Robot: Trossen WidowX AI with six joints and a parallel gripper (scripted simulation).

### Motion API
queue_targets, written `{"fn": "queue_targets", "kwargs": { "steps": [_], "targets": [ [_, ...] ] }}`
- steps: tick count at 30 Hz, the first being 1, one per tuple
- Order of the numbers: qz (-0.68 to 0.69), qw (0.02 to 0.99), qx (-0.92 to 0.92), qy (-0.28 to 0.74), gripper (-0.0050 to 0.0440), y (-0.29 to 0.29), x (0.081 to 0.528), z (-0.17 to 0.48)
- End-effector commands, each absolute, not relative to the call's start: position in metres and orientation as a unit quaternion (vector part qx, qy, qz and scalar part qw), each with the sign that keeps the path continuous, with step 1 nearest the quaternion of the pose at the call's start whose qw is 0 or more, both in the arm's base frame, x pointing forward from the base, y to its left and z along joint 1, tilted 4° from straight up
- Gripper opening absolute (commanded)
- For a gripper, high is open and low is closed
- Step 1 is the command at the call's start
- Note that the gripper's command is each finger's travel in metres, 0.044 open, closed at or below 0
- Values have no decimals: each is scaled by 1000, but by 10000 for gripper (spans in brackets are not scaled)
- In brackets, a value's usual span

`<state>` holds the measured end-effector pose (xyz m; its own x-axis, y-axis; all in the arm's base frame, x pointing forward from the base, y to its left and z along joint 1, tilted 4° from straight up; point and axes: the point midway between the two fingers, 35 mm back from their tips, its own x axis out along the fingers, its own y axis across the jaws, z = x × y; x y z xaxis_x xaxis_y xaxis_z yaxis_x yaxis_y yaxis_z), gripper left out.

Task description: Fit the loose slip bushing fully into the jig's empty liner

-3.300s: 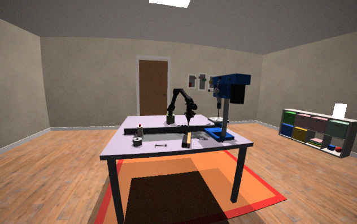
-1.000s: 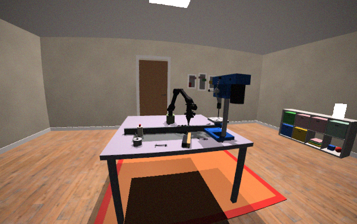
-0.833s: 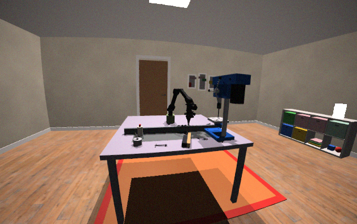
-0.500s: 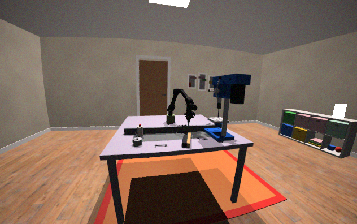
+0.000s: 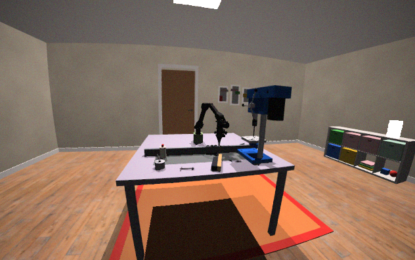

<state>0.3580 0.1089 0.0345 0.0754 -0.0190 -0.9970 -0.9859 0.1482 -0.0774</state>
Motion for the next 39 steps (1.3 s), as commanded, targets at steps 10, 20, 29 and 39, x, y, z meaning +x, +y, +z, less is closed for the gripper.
{"fn": "queue_targets", "kwargs": {
  "steps": [10,20,29,39],
  "targets": [
    [436,558,-486,512,-50,110,361,41],
    [439,552,-484,517,-50,108,358,34],
    [440,551,-484,519,-50,108,358,29],
    [440,551,-484,519,-50,108,359,18]
  ]
}}
